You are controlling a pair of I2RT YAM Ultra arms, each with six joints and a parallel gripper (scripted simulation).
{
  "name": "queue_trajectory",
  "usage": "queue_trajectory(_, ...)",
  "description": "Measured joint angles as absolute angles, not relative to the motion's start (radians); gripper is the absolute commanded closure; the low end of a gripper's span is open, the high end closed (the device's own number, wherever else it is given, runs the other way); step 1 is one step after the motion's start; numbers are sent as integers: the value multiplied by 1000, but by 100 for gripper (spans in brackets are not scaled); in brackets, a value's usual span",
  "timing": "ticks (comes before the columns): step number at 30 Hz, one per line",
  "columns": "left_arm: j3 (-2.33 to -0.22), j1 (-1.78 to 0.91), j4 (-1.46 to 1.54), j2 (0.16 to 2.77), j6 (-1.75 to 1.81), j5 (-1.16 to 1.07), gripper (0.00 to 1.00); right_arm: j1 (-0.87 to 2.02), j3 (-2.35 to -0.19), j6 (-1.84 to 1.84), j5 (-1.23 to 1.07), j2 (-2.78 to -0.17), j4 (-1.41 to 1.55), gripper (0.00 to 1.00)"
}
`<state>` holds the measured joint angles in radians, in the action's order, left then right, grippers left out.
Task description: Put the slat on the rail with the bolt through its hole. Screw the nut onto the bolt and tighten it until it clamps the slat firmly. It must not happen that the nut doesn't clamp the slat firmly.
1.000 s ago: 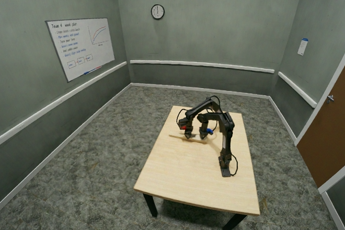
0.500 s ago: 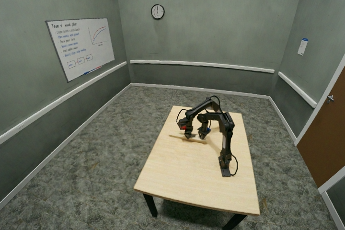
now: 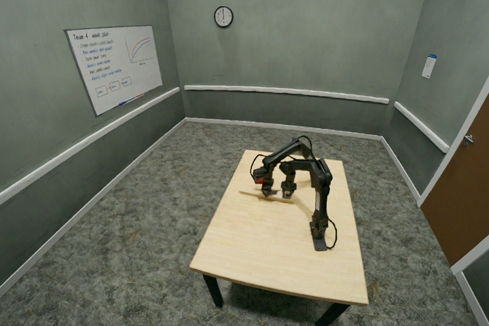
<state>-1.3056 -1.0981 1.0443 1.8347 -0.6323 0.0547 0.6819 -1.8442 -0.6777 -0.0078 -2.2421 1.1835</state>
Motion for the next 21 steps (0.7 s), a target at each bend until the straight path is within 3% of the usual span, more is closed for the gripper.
queue_trajectory(21, -1316, -1098, 1062, 1844, 318, 2, 66, 682, -1844, -678, -8, -2242, 1184, 28)
